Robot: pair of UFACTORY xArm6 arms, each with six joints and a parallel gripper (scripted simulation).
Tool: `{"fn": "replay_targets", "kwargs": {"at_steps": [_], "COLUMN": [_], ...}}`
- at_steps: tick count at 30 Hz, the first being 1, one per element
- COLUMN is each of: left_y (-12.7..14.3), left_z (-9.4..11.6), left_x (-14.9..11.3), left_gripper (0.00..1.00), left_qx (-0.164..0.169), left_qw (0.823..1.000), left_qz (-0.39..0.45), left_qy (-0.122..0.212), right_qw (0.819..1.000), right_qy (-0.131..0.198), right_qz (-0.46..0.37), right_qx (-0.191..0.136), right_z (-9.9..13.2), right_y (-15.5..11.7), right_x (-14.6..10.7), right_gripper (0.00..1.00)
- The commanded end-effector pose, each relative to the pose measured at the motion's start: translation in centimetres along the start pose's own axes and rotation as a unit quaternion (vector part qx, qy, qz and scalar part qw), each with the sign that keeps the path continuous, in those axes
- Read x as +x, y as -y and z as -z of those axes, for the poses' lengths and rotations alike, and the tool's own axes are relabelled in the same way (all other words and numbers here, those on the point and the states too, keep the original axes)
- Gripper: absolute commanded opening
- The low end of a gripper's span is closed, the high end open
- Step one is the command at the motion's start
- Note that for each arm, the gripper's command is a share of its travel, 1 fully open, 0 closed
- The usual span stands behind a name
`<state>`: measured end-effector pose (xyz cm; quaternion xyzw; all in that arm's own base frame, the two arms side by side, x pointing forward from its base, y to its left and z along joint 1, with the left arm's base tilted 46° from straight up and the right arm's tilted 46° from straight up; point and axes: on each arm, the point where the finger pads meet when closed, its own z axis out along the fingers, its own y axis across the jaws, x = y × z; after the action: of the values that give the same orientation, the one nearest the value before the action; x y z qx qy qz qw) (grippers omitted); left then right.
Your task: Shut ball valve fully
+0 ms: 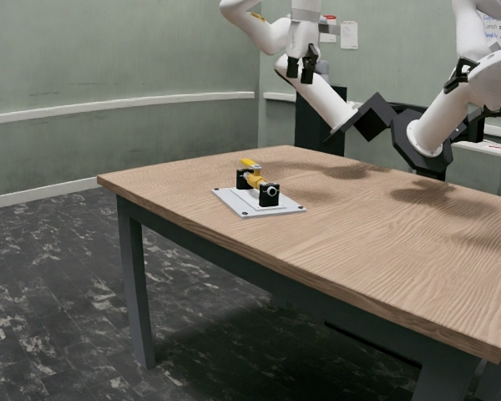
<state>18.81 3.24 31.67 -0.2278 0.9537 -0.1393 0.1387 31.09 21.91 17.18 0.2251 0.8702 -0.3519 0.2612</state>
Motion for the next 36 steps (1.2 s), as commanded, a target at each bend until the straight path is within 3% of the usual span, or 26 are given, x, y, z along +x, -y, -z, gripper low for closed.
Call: {"fn": "replay_targets", "kwargs": {"at_steps": [1, 20, 32, 34, 36], "left_y": [0.0, 0.0, -0.5, -0.5, -0.7], "left_z": [0.1, 0.1, 0.5, 0.5, 0.7], "left_x": [0.0, 0.0, -0.5, -0.5, -0.7], "left_gripper": [1.0, 1.0, 1.0, 1.0, 1.0], "left_qx": [0.0, 0.0, -0.007, -0.007, -0.01], "left_qw": [1.0, 1.0, 1.0, 1.0, 0.999], "left_qz": [0.0, -0.001, -0.02, -0.02, -0.029], "left_qy": [0.001, 0.001, 0.009, 0.009, 0.012], "right_qw": [1.0, 1.0, 0.974, 0.974, 0.959], "right_qy": [0.0, 0.0, -0.015, -0.015, -0.019], "right_qz": [0.0, -0.009, -0.224, -0.224, -0.281], "right_qx": [-0.001, -0.002, -0.02, -0.02, -0.024], "right_z": [0.1, -0.1, -4.9, -4.9, -6.2], "right_y": [0.0, 0.0, 0.9, 0.9, 1.4], "right_x": [0.0, -0.2, -4.3, -4.3, -5.3], "right_gripper": [1.0, 1.0, 1.0, 1.0, 1.0]}}
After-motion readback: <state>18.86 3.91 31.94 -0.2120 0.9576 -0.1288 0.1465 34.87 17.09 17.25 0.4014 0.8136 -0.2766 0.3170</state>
